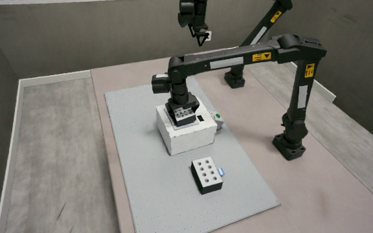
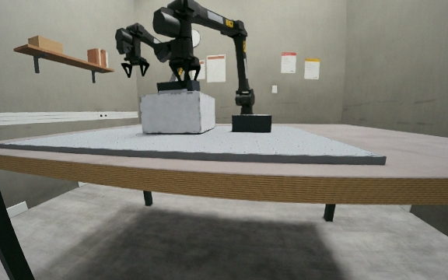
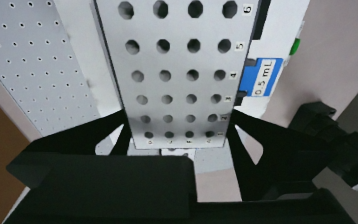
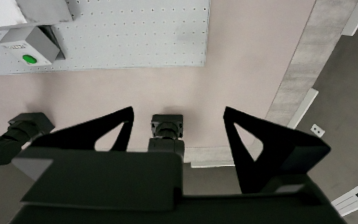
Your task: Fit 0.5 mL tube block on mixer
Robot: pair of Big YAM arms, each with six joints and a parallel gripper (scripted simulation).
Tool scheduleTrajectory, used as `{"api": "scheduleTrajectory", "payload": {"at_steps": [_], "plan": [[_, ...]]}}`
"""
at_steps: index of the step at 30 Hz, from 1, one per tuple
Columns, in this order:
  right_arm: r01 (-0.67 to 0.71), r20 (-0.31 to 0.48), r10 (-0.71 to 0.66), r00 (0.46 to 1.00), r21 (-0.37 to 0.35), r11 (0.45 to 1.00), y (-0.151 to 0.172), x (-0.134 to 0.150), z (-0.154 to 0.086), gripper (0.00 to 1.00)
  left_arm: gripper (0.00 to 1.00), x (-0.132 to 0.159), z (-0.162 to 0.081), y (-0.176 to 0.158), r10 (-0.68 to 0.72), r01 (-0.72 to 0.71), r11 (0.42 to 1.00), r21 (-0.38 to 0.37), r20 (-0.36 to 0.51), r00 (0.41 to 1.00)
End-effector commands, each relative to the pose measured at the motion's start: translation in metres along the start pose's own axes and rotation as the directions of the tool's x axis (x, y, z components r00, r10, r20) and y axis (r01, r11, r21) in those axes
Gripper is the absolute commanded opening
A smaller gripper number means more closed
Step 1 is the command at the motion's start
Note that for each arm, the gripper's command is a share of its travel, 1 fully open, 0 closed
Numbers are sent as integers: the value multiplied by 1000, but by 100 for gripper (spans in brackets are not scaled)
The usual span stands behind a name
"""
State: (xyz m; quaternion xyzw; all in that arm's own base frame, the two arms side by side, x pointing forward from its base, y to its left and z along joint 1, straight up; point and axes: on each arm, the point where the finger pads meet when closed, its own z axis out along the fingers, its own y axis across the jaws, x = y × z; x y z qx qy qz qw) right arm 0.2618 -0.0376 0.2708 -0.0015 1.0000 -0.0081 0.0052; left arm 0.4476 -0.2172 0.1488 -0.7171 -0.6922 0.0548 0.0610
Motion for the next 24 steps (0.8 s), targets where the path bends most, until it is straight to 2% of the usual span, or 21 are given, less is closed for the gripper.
{"api": "scheduleTrajectory", "payload": {"at_steps": [1, 12, 24], "plan": [[-6, 22, 6, 1000, 5, 1000, -1, -4, -7, 100, 0, -8, -63, 14, 8, -1, 993, -121, 61, 998], [-6, -12, 6, 1000, 1, 1000, 1, 3, 5, 100, 0, -8, -62, 14, 8, -1, 993, -121, 61, 998], [-7, 33, 7, 999, 6, 1000, -1, -7, -12, 100, 0, -8, -62, 15, 8, -1, 993, -121, 61, 998]]}}
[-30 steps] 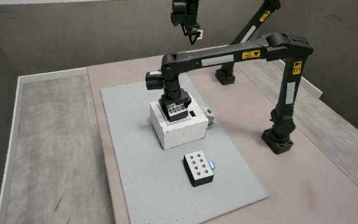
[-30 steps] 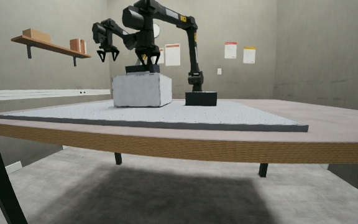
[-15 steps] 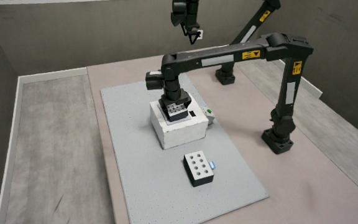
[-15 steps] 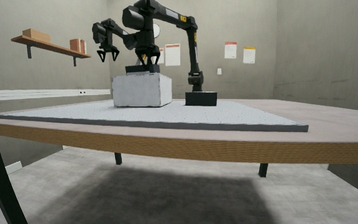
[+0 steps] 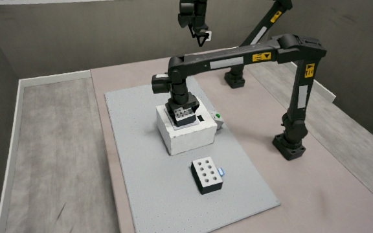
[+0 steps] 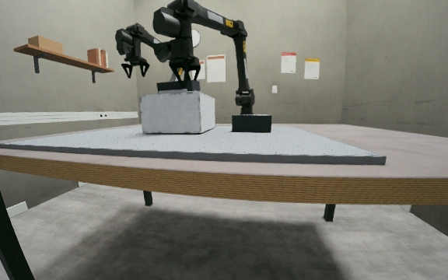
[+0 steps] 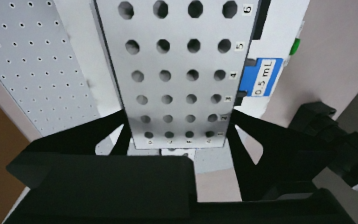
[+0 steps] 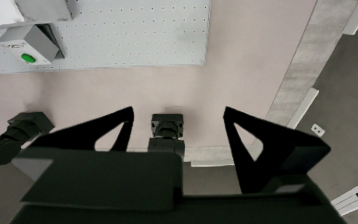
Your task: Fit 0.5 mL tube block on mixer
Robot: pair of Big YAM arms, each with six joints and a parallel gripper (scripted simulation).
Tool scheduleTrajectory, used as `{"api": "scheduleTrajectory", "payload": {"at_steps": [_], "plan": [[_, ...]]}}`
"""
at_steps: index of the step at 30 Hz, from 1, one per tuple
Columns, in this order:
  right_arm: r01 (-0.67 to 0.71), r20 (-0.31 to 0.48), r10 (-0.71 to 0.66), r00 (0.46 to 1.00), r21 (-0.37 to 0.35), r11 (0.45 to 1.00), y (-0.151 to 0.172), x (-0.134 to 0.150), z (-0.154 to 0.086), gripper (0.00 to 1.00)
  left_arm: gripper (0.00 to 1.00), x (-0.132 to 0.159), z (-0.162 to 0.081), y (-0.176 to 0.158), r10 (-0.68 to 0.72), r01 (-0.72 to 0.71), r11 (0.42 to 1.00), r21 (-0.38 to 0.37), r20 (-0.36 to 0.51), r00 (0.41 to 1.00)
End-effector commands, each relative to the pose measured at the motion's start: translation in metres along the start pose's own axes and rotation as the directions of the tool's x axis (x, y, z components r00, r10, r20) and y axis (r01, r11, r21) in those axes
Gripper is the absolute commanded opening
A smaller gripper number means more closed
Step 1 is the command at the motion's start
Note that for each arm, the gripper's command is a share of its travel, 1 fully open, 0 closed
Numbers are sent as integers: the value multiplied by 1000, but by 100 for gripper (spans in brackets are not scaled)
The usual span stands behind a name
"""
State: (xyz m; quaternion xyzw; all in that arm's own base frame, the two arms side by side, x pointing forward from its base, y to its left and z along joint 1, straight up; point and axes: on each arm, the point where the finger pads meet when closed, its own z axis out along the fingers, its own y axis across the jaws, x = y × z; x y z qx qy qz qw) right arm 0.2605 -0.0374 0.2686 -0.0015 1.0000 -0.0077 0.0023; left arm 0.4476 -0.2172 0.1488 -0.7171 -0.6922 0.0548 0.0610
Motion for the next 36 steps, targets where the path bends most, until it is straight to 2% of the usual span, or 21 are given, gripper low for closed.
{"api": "scheduleTrajectory", "payload": {"at_steps": [1, 36], "plan": [[-7, 38, 7, 999, 6, 1000, -1, -9, -15, 100, 0, -8, -62, 15, 8, -1, 993, -121, 61, 998], [-9, 79, 8, 997, 10, 1000, -3, -17, -32, 100, 0, -7, -61, 16, 9, -1, 993, -120, 61, 998]]}}
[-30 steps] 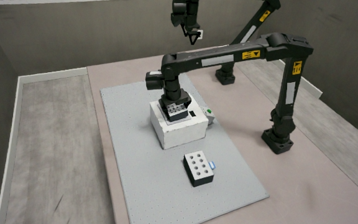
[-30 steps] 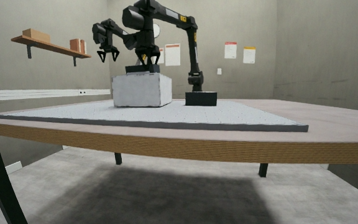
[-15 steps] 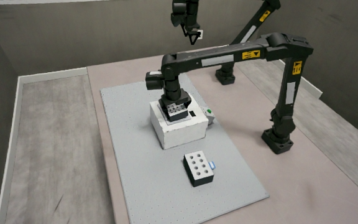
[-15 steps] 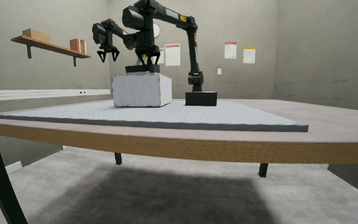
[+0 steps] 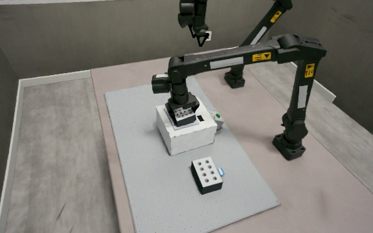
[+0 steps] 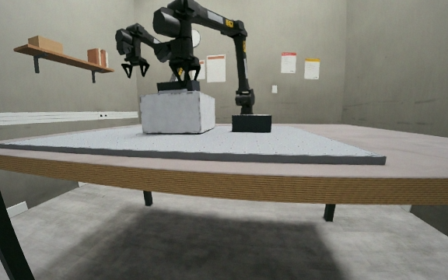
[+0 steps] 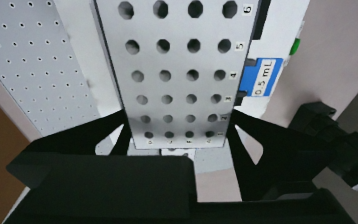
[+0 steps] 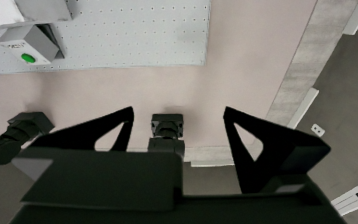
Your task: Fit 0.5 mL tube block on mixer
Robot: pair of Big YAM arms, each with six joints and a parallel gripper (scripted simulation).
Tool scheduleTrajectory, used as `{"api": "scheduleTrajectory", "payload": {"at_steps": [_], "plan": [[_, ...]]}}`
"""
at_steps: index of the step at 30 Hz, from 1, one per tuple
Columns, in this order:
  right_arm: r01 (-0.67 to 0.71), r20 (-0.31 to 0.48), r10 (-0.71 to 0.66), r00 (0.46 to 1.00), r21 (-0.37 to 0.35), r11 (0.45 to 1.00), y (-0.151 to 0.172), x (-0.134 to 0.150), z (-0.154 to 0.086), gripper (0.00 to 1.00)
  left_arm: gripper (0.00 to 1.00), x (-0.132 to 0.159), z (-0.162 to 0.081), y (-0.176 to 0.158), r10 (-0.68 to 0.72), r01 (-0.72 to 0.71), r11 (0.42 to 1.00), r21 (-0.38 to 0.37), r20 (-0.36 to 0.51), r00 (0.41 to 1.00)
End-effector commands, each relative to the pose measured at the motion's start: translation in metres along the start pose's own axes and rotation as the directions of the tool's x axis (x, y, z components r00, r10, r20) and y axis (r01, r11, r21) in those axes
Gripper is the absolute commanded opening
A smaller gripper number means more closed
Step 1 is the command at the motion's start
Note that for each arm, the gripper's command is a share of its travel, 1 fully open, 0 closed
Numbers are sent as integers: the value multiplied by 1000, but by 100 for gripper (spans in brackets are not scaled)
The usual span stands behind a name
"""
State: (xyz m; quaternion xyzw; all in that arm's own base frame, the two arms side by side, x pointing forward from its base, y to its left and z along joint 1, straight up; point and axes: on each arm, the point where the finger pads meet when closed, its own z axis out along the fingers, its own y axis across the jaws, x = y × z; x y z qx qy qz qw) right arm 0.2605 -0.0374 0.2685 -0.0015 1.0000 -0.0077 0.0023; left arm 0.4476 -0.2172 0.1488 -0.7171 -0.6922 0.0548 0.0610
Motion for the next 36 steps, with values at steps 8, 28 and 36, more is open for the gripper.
{"api": "scheduleTrajectory", "payload": {"at_steps": [8, 28, 36], "plan": [[-9, 72, 8, 997, 9, 1000, -3, -16, -29, 100, 0, -7, -61, 16, 9, -1, 993, -120, 61, 998], [-8, -2, 8, 1000, -1, 1000, 0, -2, -1, 100, 0, -1, -24, 21, 1, 0, 999, -53, 19, 1000], [-8, -4, 8, 1000, -2, 1000, 0, -1, 0, 100, 0, 1, -25, 28, -23, 23, 998, -59, 12, 1000]]}}
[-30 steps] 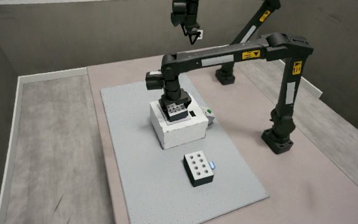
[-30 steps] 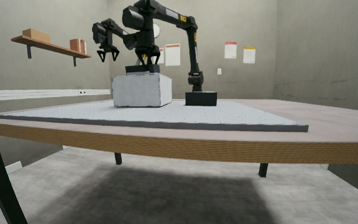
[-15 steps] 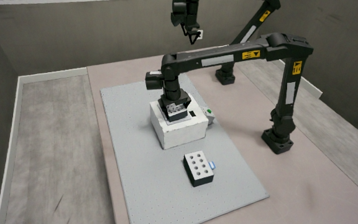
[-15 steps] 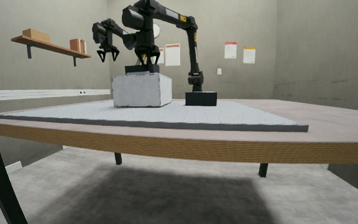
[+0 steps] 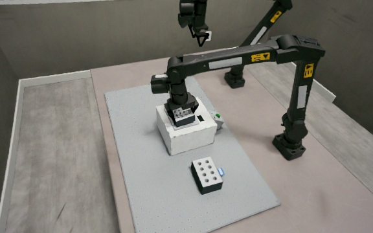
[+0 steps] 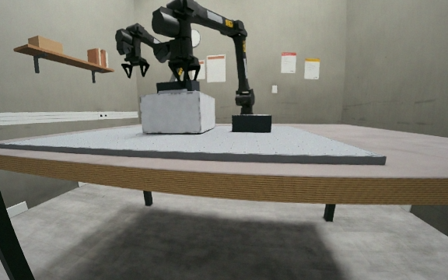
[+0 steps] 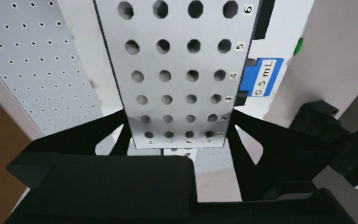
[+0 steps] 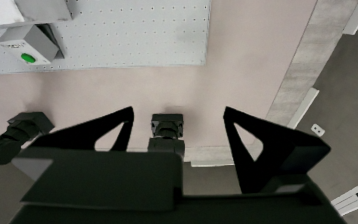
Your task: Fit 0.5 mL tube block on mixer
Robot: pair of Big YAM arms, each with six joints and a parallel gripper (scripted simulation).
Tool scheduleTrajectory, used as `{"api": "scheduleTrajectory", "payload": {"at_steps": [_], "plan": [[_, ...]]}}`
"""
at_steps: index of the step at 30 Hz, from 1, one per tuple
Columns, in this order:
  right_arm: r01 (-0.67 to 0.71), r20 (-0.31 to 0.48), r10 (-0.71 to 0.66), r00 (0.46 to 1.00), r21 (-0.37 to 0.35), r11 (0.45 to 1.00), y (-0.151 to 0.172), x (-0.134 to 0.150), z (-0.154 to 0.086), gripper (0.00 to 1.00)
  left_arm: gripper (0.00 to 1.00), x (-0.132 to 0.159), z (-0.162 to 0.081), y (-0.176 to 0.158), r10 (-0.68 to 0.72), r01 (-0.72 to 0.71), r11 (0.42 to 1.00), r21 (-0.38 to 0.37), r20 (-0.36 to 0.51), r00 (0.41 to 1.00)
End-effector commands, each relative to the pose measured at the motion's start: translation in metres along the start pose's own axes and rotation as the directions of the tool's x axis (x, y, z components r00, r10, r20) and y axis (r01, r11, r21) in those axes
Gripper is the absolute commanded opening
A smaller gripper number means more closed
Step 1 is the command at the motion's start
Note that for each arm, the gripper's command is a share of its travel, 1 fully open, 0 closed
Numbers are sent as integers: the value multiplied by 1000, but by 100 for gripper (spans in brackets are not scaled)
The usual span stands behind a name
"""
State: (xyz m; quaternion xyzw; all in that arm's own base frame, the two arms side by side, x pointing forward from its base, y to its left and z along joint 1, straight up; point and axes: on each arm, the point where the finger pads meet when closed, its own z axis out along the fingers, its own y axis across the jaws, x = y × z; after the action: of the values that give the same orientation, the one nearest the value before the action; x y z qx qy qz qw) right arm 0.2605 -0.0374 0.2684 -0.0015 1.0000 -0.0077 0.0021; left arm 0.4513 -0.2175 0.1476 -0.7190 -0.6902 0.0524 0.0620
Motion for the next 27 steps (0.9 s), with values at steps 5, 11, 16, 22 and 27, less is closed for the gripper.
{"api": "scheduleTrajectory", "payload": {"at_steps": [5, 11, 16, 22, 27], "plan": [[-8, 15, 8, 1000, 0, 1000, -1, -6, -8, 100, 0, 1, -25, 31, -36, 38, 997, -73, 20, 999], [-9, 38, 9, 999, 3, 1000, -2, -11, -17, 100, 0, -6, -24, 29, -29, 32, 996, -82, 28, 999], [-9, 47, 9, 999, 4, 1000, -2, -12, -20, 100, 0, -6, -24, 29, -28, 30, 995, -91, 26, 999], [-9, 52, 9, 999, 4, 1000, -2, -14, -22, 100, 0, -7, -25, 28, -26, 28, 995, -100, 23, 999], [-9, 56, 9, 998, 5, 1000, -2, -15, -24, 100, 0, -8, -25, 27, -24, 26, 994, -102, 21, 999]]}}
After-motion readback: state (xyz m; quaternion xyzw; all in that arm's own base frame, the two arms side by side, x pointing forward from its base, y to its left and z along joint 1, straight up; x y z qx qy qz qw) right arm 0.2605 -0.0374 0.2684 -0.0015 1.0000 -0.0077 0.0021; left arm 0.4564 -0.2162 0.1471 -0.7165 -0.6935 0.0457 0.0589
